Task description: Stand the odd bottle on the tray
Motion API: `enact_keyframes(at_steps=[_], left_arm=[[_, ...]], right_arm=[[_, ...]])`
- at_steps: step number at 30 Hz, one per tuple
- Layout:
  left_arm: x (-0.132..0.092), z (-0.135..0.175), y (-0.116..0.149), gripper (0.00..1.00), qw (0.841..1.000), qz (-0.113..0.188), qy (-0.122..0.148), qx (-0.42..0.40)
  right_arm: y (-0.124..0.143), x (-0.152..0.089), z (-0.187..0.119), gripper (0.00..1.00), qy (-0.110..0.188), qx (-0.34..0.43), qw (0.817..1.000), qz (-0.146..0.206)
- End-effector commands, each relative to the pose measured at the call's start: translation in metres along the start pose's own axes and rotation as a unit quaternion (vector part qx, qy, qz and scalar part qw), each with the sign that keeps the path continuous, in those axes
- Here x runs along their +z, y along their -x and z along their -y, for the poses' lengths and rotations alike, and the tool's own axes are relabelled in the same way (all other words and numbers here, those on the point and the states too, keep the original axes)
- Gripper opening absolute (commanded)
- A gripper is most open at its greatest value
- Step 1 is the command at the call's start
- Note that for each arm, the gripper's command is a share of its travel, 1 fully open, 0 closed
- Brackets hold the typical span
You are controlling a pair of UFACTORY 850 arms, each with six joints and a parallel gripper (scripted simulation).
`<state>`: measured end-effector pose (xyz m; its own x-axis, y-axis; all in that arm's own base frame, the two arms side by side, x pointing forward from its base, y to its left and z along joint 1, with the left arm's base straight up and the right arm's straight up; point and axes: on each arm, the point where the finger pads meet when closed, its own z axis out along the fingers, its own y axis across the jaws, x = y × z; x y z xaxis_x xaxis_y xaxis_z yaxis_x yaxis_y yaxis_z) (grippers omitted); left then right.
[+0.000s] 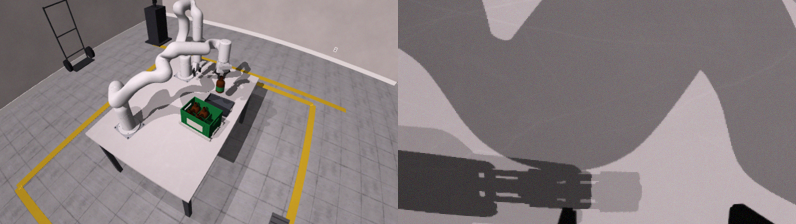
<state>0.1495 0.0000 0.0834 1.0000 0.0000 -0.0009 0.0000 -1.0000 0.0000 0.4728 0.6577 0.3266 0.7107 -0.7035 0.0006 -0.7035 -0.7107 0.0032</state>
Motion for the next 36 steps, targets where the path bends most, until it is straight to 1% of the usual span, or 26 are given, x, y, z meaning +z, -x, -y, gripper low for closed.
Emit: enact_keyframes(at_steps=[1,9,11,15,26,28,36], left_arm=[[0.000,0.000,-0.001,1.00,1.000,0.000,0.000,0.000],[0.000,0.000,-0.001,1.00,1.000,0.000,0.000,0.000],[0.000,0.000,-0.001,1.00,1.000,0.000,0.000,0.000],[0.000,0.000,-0.001,1.00,1.000,0.000,0.000,0.000],[0.000,0.000,-0.001,1.00,1.000,0.000,0.000,0.000],[0.000,0.000,-0.001,1.00,1.000,0.000,0.000,0.000],[0.000,0.000,-0.001,1.00,1.000,0.000,0.000,0.000]], right_arm=[[0.000,0.002,0.000,0.00,-0.002,0.000,1.000,0.000],[0.000,0.015,0.000,0.00,-0.002,0.000,1.000,0.000],[0.000,0.015,0.000,0.00,-0.002,0.000,1.000,0.000],[0.000,0.024,0.000,0.00,-0.002,0.000,1.000,0.000],[0.000,0.058,0.000,0.00,-0.002,0.000,1.000,0.000],[0.000,0.058,0.000,0.00,-0.002,0.000,1.000,0.000],[0.000,0.088,0.000,0.00,-0.002,0.000,1.000,0.000]])
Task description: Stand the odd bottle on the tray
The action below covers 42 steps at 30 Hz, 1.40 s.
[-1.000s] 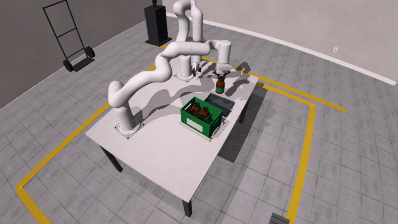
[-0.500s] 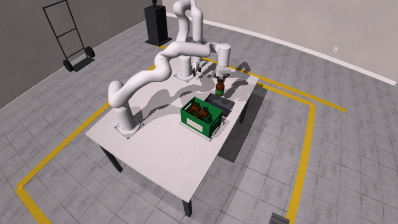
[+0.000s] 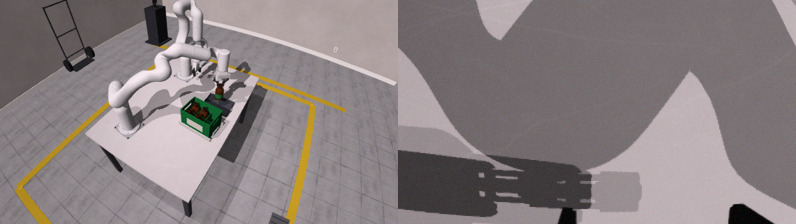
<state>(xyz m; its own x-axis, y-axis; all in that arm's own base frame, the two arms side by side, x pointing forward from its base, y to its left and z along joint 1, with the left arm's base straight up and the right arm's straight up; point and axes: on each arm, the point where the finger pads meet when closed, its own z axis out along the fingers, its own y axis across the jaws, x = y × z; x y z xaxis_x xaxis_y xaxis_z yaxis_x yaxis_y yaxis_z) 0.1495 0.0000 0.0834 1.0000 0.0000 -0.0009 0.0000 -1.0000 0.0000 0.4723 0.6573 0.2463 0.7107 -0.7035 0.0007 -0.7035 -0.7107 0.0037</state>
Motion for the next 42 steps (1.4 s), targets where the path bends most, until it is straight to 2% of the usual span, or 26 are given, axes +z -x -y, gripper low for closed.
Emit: enact_keyframes(at_steps=[1,7,22,42], left_arm=[[0.000,0.000,-0.001,1.00,1.000,0.000,0.000,0.000],[0.000,0.000,-0.001,1.00,1.000,0.000,0.000,0.000],[0.000,0.000,-0.001,1.00,1.000,0.000,0.000,0.000],[0.000,0.000,-0.001,1.00,1.000,0.000,0.000,0.000]], right_arm=[[0.000,0.011,0.001,0.00,-0.002,0.000,1.000,0.000],[0.000,0.032,0.001,0.00,-0.002,0.000,1.000,0.000],[0.000,0.062,0.001,0.00,-0.002,0.000,1.000,0.000],[0.000,0.070,0.001,0.00,-0.002,0.000,1.000,0.000]])
